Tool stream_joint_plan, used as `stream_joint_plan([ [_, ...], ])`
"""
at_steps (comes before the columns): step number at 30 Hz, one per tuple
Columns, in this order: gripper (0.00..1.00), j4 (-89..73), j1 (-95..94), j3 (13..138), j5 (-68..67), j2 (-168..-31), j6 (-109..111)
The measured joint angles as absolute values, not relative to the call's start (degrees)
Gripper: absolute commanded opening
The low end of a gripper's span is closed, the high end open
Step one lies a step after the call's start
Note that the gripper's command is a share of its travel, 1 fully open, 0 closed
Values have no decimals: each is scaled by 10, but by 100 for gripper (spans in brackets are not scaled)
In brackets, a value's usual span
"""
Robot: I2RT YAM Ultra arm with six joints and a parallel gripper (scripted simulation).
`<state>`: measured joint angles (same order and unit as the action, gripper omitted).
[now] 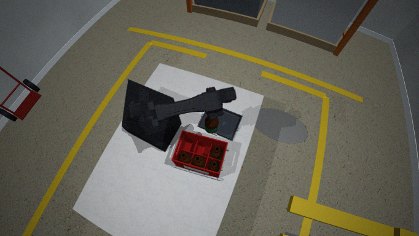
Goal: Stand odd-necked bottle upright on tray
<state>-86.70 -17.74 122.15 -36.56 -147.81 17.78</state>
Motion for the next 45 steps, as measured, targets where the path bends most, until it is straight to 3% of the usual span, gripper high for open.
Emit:
stream_joint_plan([
  [45, 0, -827, -177, 1198, -366, -1500, 178],
])
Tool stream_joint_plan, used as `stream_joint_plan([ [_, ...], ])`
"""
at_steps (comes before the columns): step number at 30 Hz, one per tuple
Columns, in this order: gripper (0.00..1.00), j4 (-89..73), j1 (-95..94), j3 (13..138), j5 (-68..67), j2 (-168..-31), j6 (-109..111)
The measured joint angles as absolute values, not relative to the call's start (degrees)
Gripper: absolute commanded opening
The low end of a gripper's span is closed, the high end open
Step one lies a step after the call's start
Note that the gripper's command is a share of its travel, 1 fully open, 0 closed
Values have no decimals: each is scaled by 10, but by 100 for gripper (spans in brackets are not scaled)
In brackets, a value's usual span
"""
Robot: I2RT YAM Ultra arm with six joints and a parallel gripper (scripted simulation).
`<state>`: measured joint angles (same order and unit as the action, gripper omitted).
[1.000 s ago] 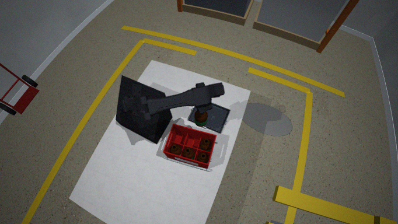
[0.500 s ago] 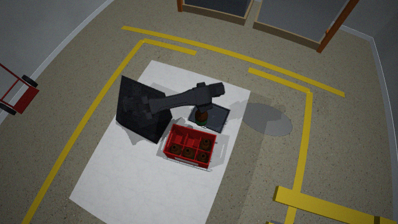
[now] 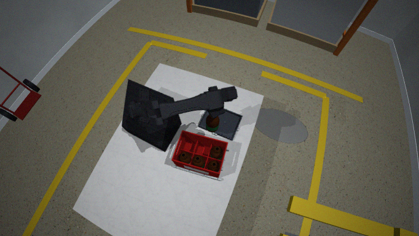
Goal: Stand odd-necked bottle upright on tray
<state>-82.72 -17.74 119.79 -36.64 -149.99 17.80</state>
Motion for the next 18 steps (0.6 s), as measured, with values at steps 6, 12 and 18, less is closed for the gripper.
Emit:
stream_joint_plan([
  [6, 0, -809, -177, 1186, -366, -1514, 179],
  [12, 0, -791, -178, 1183, -367, -1520, 180],
  [18, 0, -771, -177, 1178, -367, -1540, 181],
])
